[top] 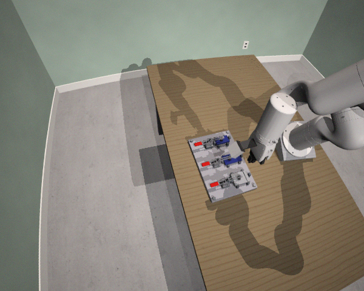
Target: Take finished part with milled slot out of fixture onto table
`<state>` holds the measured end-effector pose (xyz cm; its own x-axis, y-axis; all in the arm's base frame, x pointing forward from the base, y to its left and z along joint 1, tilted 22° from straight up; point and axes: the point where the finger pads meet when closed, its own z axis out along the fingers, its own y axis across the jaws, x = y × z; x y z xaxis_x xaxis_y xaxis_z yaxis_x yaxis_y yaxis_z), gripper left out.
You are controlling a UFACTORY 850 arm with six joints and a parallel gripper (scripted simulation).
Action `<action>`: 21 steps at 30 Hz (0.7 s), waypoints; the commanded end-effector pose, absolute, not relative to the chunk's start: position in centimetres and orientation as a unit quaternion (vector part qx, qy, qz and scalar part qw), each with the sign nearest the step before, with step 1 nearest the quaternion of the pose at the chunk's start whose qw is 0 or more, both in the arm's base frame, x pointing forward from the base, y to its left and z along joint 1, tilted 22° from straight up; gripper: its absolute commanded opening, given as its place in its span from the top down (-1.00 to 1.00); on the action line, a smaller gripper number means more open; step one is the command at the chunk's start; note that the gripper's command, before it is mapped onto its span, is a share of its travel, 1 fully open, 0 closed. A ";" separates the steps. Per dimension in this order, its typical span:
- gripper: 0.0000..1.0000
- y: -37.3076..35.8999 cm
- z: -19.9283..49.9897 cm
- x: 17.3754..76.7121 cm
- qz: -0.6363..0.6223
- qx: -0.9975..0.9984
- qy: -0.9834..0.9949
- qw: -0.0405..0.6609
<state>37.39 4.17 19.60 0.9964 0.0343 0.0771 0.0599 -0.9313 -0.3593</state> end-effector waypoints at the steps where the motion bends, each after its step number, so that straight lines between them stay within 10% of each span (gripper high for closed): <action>1: 1.00 4.2 19.7 37.5 -0.035 -0.982 -0.024 0.184; 3: 1.00 4.2 19.7 37.5 -0.035 -0.982 -0.024 0.184; 4: -1.00 4.2 19.7 37.5 -0.035 -0.982 -0.024 0.184; 21: -1.00 4.2 19.7 37.5 -0.035 -0.982 -0.024 0.184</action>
